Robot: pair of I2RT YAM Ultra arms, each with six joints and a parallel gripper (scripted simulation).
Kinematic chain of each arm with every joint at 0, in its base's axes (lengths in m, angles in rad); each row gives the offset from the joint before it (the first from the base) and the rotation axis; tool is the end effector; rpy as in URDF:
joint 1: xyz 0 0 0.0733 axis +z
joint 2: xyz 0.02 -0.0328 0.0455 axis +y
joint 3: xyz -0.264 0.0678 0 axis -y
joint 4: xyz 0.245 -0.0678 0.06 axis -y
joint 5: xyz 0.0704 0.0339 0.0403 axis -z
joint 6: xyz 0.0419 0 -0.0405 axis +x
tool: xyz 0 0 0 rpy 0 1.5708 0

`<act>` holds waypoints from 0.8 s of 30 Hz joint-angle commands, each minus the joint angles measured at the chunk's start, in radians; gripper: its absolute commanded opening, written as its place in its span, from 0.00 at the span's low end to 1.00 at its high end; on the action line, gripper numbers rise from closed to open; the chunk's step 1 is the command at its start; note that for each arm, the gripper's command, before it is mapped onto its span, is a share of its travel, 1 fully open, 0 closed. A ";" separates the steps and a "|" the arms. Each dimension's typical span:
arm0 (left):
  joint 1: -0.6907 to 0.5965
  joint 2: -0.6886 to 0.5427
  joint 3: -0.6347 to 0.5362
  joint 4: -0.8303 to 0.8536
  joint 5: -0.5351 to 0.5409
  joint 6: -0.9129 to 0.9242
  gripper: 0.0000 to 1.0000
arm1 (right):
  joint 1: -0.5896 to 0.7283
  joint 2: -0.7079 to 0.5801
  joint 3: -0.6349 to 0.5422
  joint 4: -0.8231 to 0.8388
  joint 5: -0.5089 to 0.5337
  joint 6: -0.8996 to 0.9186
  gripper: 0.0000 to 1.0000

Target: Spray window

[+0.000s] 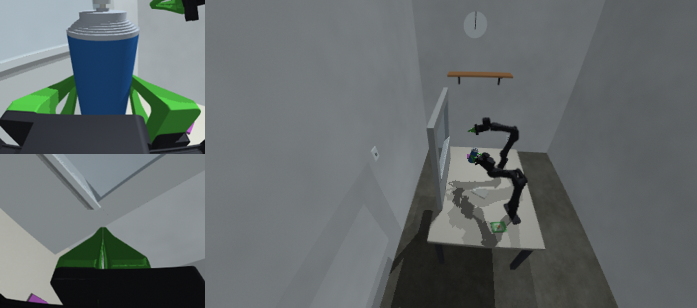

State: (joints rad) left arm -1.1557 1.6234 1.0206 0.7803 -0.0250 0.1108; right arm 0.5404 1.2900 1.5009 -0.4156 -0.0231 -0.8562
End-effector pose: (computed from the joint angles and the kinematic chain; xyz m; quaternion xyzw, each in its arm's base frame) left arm 0.1553 -0.3471 0.3126 0.3720 0.5229 -0.3758 0.6686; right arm 0.2423 0.1478 0.4594 -0.5042 0.5894 -0.0904 0.6247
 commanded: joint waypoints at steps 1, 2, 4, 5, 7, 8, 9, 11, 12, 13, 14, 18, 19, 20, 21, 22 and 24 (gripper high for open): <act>-0.005 -0.023 0.064 0.075 -0.001 -0.007 0.00 | 0.057 0.031 0.081 -0.074 -0.007 -0.136 0.00; -0.005 -0.023 0.064 0.075 -0.001 -0.007 0.00 | 0.075 0.038 0.095 -0.087 -0.009 -0.163 0.00; -0.005 -0.023 0.064 0.075 -0.001 -0.007 0.00 | 0.109 0.053 0.125 -0.115 -0.013 -0.216 0.00; -0.005 -0.023 0.064 0.075 -0.001 -0.007 0.00 | 0.126 0.061 0.140 -0.128 -0.012 -0.243 0.00; -0.005 -0.023 0.064 0.075 -0.001 -0.007 0.00 | 0.126 0.061 0.140 -0.128 -0.012 -0.243 0.00; -0.005 -0.023 0.064 0.075 -0.001 -0.007 0.00 | 0.144 0.077 0.171 -0.157 -0.005 -0.272 0.00; -0.005 -0.023 0.064 0.075 -0.001 -0.007 0.00 | 0.162 0.083 0.182 -0.167 -0.006 -0.299 0.00; -0.005 -0.023 0.064 0.075 -0.001 -0.007 0.00 | 0.196 0.094 0.207 -0.188 -0.020 -0.351 0.00; -0.005 -0.023 0.064 0.075 -0.001 -0.007 0.00 | 0.213 0.100 0.219 -0.199 -0.021 -0.377 0.00; -0.005 -0.023 0.064 0.075 -0.001 -0.007 0.00 | 0.230 0.107 0.233 -0.211 -0.022 -0.403 0.00; -0.005 -0.023 0.064 0.075 -0.001 -0.007 0.00 | 0.246 0.115 0.247 -0.226 -0.016 -0.430 0.00; -0.005 -0.023 0.064 0.075 -0.001 -0.007 0.00 | 0.313 0.145 0.301 -0.277 -0.020 -0.535 0.00; -0.005 -0.023 0.064 0.075 -0.001 -0.007 0.00 | 0.330 0.152 0.315 -0.290 -0.021 -0.561 0.00; -0.005 -0.023 0.064 0.075 -0.001 -0.007 0.00 | 0.347 0.160 0.328 -0.304 -0.022 -0.587 0.00; -0.005 -0.023 0.064 0.075 -0.001 -0.007 0.00 | 0.363 0.167 0.342 -0.316 -0.023 -0.614 0.00; -0.005 -0.023 0.064 0.075 -0.001 -0.007 0.00 | 0.380 0.174 0.356 -0.329 -0.024 -0.640 0.00; -0.005 -0.023 0.064 0.075 -0.001 -0.007 0.00 | 0.380 0.174 0.356 -0.329 -0.024 -0.640 0.00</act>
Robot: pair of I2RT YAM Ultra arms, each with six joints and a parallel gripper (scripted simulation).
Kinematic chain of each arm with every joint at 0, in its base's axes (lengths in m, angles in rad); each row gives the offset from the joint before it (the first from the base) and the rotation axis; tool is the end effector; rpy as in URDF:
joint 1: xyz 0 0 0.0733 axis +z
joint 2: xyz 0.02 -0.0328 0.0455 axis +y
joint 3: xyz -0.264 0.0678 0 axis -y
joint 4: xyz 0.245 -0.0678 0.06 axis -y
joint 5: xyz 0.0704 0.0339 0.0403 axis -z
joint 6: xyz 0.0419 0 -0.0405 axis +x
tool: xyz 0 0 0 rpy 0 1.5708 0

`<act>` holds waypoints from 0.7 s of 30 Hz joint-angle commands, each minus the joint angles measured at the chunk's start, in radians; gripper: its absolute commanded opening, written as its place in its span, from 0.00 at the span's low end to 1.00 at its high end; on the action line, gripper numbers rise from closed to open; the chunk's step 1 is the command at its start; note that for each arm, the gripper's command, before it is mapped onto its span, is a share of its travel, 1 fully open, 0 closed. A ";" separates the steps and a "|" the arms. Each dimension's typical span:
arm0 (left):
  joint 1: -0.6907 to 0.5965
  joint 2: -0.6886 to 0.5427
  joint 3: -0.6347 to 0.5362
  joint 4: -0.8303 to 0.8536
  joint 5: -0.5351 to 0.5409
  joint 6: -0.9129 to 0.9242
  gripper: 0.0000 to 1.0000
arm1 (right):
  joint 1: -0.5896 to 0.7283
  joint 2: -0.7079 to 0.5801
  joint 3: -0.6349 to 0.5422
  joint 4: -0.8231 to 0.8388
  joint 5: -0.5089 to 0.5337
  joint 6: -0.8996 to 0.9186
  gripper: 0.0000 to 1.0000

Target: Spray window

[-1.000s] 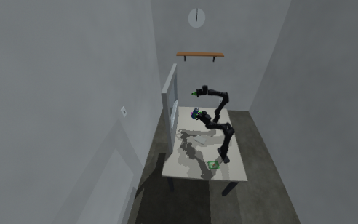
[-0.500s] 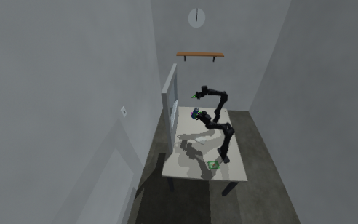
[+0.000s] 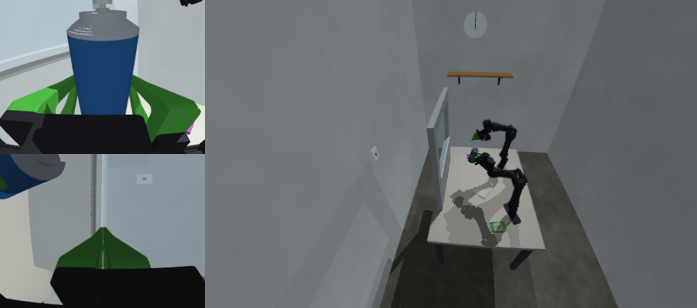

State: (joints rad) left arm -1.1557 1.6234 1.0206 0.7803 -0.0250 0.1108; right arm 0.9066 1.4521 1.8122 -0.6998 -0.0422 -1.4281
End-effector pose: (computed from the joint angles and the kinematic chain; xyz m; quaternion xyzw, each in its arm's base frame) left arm 0.1553 -0.3471 0.3126 0.3720 0.5229 -0.3758 0.6686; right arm 0.1843 0.2401 0.4858 -0.7555 0.3093 -0.1322 0.5622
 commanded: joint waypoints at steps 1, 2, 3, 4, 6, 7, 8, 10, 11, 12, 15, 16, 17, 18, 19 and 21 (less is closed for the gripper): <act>-0.005 -0.023 0.064 0.075 -0.001 -0.007 0.00 | 0.031 0.029 0.077 -0.074 0.004 -0.097 0.00; -0.005 -0.023 0.064 0.075 -0.001 -0.007 0.00 | 0.049 0.034 0.087 -0.084 0.002 -0.123 0.00; -0.005 -0.023 0.064 0.075 -0.001 -0.007 0.00 | 0.065 0.040 0.099 -0.095 0.001 -0.149 0.00; -0.005 -0.023 0.064 0.075 -0.001 -0.007 0.00 | 0.083 0.045 0.109 -0.104 -0.011 -0.174 0.00; -0.005 -0.023 0.064 0.075 -0.001 -0.007 0.00 | 0.116 0.058 0.133 -0.126 -0.013 -0.226 0.00; -0.005 -0.023 0.064 0.075 -0.001 -0.007 0.00 | 0.132 0.065 0.146 -0.138 -0.012 -0.252 0.00; -0.005 -0.023 0.064 0.075 -0.001 -0.007 0.00 | 0.149 0.072 0.159 -0.150 -0.013 -0.278 0.00; -0.005 -0.023 0.064 0.075 -0.001 -0.007 0.00 | 0.181 0.088 0.186 -0.174 -0.006 -0.330 0.00; -0.005 -0.023 0.064 0.075 -0.001 -0.007 0.00 | 0.196 0.095 0.199 -0.187 -0.004 -0.353 0.00; -0.005 -0.023 0.064 0.075 -0.001 -0.007 0.00 | 0.208 0.102 0.214 -0.199 -0.002 -0.371 0.00; -0.005 -0.023 0.064 0.075 -0.001 -0.007 0.00 | 0.234 0.126 0.255 -0.226 0.001 -0.392 0.00; -0.005 -0.023 0.064 0.075 -0.001 -0.007 0.00 | 0.234 0.126 0.255 -0.226 0.001 -0.392 0.00; -0.005 -0.023 0.064 0.075 -0.001 -0.007 0.00 | 0.234 0.126 0.255 -0.226 0.001 -0.392 0.00; -0.005 -0.023 0.064 0.075 -0.001 -0.007 0.00 | 0.221 0.126 0.280 -0.237 0.004 -0.381 0.00; -0.005 -0.023 0.064 0.075 -0.001 -0.007 0.00 | 0.208 0.135 0.285 -0.237 0.006 -0.375 0.00; -0.005 -0.023 0.064 0.075 -0.001 -0.007 0.00 | 0.235 0.084 0.281 -0.220 -0.014 -0.336 0.00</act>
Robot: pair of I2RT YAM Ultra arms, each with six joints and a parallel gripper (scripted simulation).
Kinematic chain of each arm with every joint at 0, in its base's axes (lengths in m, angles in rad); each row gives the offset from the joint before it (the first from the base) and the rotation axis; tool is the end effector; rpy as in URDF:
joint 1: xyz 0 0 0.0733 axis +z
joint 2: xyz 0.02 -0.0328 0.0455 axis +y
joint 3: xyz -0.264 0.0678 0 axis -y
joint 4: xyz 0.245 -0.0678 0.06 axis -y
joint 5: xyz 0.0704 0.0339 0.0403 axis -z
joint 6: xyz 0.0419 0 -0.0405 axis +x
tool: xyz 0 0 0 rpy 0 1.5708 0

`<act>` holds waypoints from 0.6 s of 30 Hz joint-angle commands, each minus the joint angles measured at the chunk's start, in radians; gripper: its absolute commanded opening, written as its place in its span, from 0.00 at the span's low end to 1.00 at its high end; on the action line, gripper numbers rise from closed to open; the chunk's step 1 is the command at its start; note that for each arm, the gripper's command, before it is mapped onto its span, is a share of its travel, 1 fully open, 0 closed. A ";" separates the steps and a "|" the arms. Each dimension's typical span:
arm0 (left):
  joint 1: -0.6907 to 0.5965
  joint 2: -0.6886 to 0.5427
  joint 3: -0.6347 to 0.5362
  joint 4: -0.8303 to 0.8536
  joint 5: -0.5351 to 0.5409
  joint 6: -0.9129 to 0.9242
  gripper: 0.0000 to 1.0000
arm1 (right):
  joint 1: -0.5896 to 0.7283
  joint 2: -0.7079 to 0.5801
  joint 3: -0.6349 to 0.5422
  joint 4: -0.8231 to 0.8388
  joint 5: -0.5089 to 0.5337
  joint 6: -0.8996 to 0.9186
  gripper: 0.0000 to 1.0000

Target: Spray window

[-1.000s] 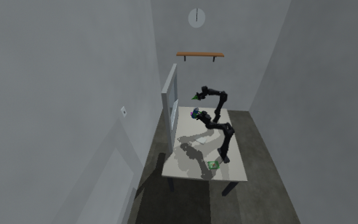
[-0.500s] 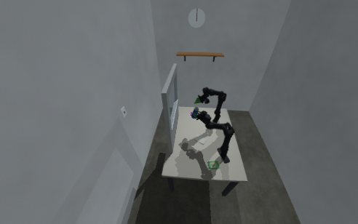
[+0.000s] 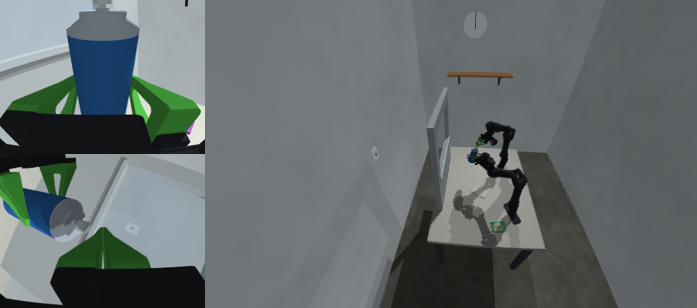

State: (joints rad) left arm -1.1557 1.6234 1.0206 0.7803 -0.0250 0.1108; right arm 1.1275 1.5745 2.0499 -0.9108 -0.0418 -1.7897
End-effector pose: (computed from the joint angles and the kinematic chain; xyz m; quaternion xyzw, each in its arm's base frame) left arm 0.1553 -0.3471 0.3126 0.3720 0.5229 -0.3758 0.6686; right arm 0.1317 0.2840 0.5007 -0.8389 0.0832 -0.1581 0.5141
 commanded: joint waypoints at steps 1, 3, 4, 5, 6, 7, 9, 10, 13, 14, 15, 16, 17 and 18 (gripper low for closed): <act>-0.005 -0.023 0.064 0.075 -0.001 -0.007 0.00 | 0.017 -0.047 0.043 -0.009 -0.015 0.026 0.00; -0.005 -0.023 0.064 0.075 -0.001 -0.007 0.00 | 0.013 -0.044 0.042 -0.006 -0.014 0.028 0.00; -0.005 -0.023 0.064 0.075 -0.001 -0.007 0.00 | 0.006 -0.032 0.044 -0.006 -0.013 0.028 0.00; -0.005 -0.023 0.064 0.075 -0.001 -0.007 0.00 | 0.005 -0.035 0.053 -0.005 -0.013 0.028 0.00; -0.005 -0.023 0.064 0.075 -0.001 -0.007 0.00 | 0.003 -0.037 0.042 -0.005 -0.013 0.028 0.00; -0.005 -0.023 0.064 0.075 -0.001 -0.007 0.00 | 0.000 -0.051 0.045 0.001 -0.013 0.028 0.00; -0.005 -0.023 0.064 0.075 -0.001 -0.007 0.00 | -0.006 -0.045 0.006 0.014 -0.012 0.028 0.00; -0.005 -0.023 0.064 0.075 -0.001 -0.007 0.00 | -0.009 -0.034 -0.026 0.010 -0.012 0.028 0.00; -0.005 -0.023 0.064 0.075 -0.001 -0.007 0.00 | -0.012 -0.045 -0.009 0.013 -0.012 0.028 0.00; -0.005 -0.023 0.064 0.075 -0.001 -0.007 0.00 | -0.004 -0.022 -0.014 0.019 -0.013 0.027 0.00; -0.005 -0.023 0.064 0.075 -0.001 -0.007 0.00 | -0.015 -0.049 -0.034 0.018 -0.012 0.027 0.00; -0.005 -0.023 0.064 0.075 -0.001 -0.007 0.00 | -0.013 -0.039 -0.025 0.014 -0.013 0.027 0.00; -0.005 -0.023 0.064 0.075 -0.001 -0.007 0.00 | -0.003 -0.033 -0.021 0.024 -0.013 0.026 0.00; -0.005 -0.023 0.064 0.075 -0.001 -0.007 0.00 | -0.002 -0.051 -0.033 0.025 -0.014 0.025 0.00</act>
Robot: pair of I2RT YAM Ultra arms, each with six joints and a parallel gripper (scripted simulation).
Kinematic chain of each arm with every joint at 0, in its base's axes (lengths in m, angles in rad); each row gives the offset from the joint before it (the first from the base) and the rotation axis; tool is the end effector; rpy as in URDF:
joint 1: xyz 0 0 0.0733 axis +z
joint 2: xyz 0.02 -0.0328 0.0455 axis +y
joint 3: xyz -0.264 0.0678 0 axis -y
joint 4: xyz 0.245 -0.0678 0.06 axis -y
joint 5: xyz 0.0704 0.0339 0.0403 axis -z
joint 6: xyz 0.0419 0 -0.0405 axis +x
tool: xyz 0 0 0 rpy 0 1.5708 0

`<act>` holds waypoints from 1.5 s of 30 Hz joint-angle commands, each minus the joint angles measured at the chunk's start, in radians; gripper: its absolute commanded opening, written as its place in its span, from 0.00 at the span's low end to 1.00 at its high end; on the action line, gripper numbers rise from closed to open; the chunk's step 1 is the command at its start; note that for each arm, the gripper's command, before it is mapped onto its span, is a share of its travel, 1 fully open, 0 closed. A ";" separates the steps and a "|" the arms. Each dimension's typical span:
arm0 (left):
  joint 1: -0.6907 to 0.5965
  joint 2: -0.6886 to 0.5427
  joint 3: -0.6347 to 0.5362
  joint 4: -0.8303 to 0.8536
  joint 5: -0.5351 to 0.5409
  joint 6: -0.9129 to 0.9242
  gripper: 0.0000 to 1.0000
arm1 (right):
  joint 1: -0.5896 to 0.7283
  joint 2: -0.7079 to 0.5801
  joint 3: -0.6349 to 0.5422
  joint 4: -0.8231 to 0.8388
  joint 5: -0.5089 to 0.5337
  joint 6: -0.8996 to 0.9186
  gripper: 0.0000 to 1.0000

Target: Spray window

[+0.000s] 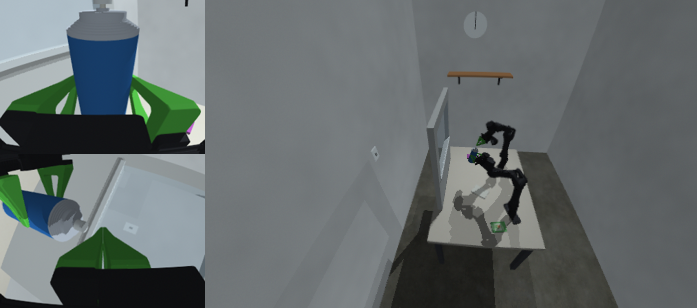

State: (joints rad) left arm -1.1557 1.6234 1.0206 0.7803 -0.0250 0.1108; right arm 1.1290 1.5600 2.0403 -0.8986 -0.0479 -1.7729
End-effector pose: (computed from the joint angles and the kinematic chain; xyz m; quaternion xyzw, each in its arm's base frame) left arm 0.1553 -0.3471 0.3126 0.3720 0.5229 -0.3758 0.6686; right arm 0.1294 0.2808 0.5034 -0.8338 0.0873 -0.1533 0.5231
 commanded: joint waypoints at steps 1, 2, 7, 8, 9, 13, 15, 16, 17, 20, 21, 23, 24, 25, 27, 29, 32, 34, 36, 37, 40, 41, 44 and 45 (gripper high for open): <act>-0.005 -0.023 0.064 0.075 -0.001 -0.007 0.00 | -0.006 -0.038 -0.022 0.015 -0.008 0.009 0.00; -0.005 -0.023 0.064 0.075 -0.001 -0.007 0.00 | -0.009 -0.033 -0.028 0.016 -0.008 0.008 0.00; -0.005 -0.023 0.064 0.075 -0.001 -0.007 0.00 | -0.009 -0.042 -0.041 0.026 -0.008 0.006 0.00; -0.005 -0.023 0.064 0.075 -0.001 -0.007 0.00 | -0.010 -0.046 -0.047 0.028 -0.008 0.005 0.00; -0.005 -0.023 0.064 0.075 -0.001 -0.007 0.00 | -0.013 -0.037 -0.046 0.029 -0.009 0.005 0.00; -0.005 -0.023 0.064 0.075 -0.001 -0.007 0.00 | -0.008 -0.039 -0.050 0.034 -0.009 -0.001 0.00; -0.005 -0.023 0.064 0.075 -0.001 -0.007 0.00 | -0.017 -0.041 -0.056 0.031 -0.009 0.001 0.00; -0.005 -0.023 0.064 0.075 -0.001 -0.007 0.00 | -0.007 -0.043 -0.052 0.039 -0.010 -0.004 0.00; -0.005 -0.023 0.064 0.075 -0.001 -0.007 0.00 | -0.007 -0.051 -0.073 0.040 -0.010 -0.001 0.00; -0.005 -0.023 0.064 0.075 -0.001 -0.007 0.00 | -0.016 -0.052 -0.076 0.046 -0.010 -0.002 0.00; -0.005 -0.023 0.064 0.075 -0.001 -0.007 0.00 | -0.018 -0.057 -0.078 0.046 -0.010 -0.001 0.00; -0.005 -0.023 0.064 0.075 -0.001 -0.007 0.00 | -0.014 -0.053 -0.066 0.050 -0.011 -0.003 0.00; -0.005 -0.023 0.064 0.075 -0.001 -0.007 0.00 | -0.015 -0.057 -0.093 0.050 -0.011 -0.002 0.00; -0.005 -0.023 0.064 0.075 -0.001 -0.007 0.00 | -0.019 -0.056 -0.079 0.049 -0.011 -0.005 0.00; -0.005 -0.023 0.064 0.075 -0.001 -0.007 0.00 | -0.013 -0.061 -0.099 0.056 -0.012 -0.003 0.00; -0.005 -0.023 0.064 0.075 -0.001 -0.007 0.00 | -0.013 -0.061 -0.099 0.056 -0.012 -0.003 0.00; -0.005 -0.023 0.064 0.075 -0.001 -0.007 0.00 | -0.019 -0.070 -0.059 0.065 -0.011 -0.004 0.00; -0.005 -0.023 0.064 0.075 -0.001 -0.007 0.00 | -0.018 -0.060 -0.116 0.065 -0.012 -0.005 0.00; -0.005 -0.023 0.064 0.075 -0.001 -0.007 0.00 | -0.016 -0.049 -0.111 0.069 -0.013 -0.006 0.00; -0.005 -0.023 0.064 0.075 -0.001 -0.007 0.00 | -0.019 -0.068 -0.124 0.070 -0.013 -0.005 0.00; -0.005 -0.023 0.064 0.075 -0.001 -0.007 0.00 | -0.021 -0.067 -0.124 0.076 -0.013 -0.006 0.00; -0.005 -0.023 0.064 0.075 -0.001 -0.007 0.00 | -0.013 -0.072 -0.119 0.076 -0.014 -0.006 0.00; -0.005 -0.023 0.064 0.075 -0.001 -0.007 0.00 | -0.019 -0.074 -0.132 0.084 -0.014 -0.006 0.00; -0.005 -0.023 0.064 0.075 -0.001 -0.007 0.00 | -0.019 -0.074 -0.132 0.084 -0.014 -0.006 0.00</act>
State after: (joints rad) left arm -1.1557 1.6234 1.0206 0.7803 -0.0250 0.1108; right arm 1.1210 1.5257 1.9270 -0.8288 -0.0551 -1.7805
